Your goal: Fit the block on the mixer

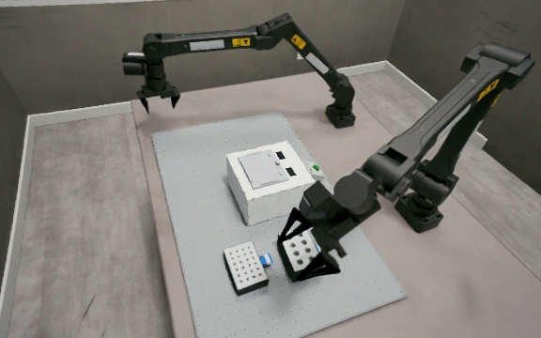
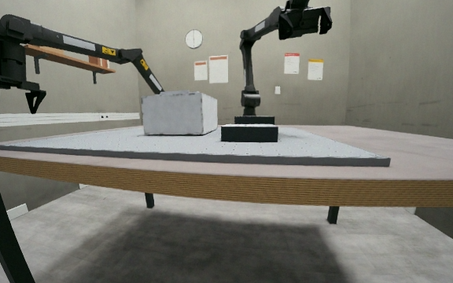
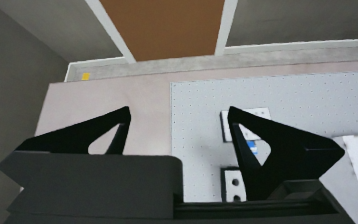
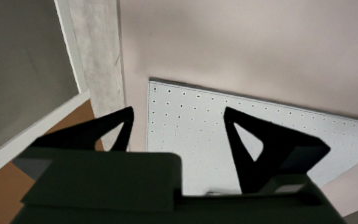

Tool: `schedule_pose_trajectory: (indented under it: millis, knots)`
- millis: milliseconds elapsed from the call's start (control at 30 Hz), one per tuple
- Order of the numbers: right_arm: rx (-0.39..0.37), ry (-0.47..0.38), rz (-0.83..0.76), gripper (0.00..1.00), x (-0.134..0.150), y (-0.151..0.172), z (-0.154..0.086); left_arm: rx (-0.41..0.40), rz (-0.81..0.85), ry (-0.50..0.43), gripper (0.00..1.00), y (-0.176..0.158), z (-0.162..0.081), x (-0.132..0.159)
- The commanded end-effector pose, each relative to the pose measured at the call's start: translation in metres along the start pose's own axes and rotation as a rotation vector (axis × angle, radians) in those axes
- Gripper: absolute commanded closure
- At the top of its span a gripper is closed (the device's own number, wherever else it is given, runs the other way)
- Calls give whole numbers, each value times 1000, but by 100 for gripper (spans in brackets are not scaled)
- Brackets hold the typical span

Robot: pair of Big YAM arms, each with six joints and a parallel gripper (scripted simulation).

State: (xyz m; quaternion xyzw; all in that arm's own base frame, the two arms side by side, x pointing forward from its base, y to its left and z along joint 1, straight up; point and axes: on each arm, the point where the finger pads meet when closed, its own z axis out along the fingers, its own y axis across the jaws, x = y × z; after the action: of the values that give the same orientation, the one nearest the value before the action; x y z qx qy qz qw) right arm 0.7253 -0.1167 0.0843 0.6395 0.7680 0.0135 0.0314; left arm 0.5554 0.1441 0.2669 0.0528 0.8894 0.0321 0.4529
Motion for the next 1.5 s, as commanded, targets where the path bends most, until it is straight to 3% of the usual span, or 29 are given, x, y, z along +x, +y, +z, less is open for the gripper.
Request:
schedule_pose_trajectory:
  millis: [0,67,300,467,800,967,1100,1467]
  knots:
    - [-15,-5,0,0,-1,2,-9,-4,3,-11,0,1,-3,-6]
    - [-2,15,-57,0,9,-3,-8,-3,-10,-11,0,0,-8,-2]
    - [-15,-2,-245,0,18,-26,-64,-4,-9,-11,0,1,-8,-2]
    - [-14,-5,-363,0,26,-42,-88,-4,-8,-11,0,1,-8,-2]
    - [38,19,-525,0,31,-76,-88,-5,-7,-11,0,1,-8,-2]
    - [11,5,-632,0,35,-93,-125,-5,-7,-11,0,1,-8,-2]
    - [-15,-10,-592,0,39,-107,-154,-5,-6,-11,0,1,-8,-2]
    - [45,31,-800,0,55,-144,-147,-6,-5,-11,0,1,-8,-2]
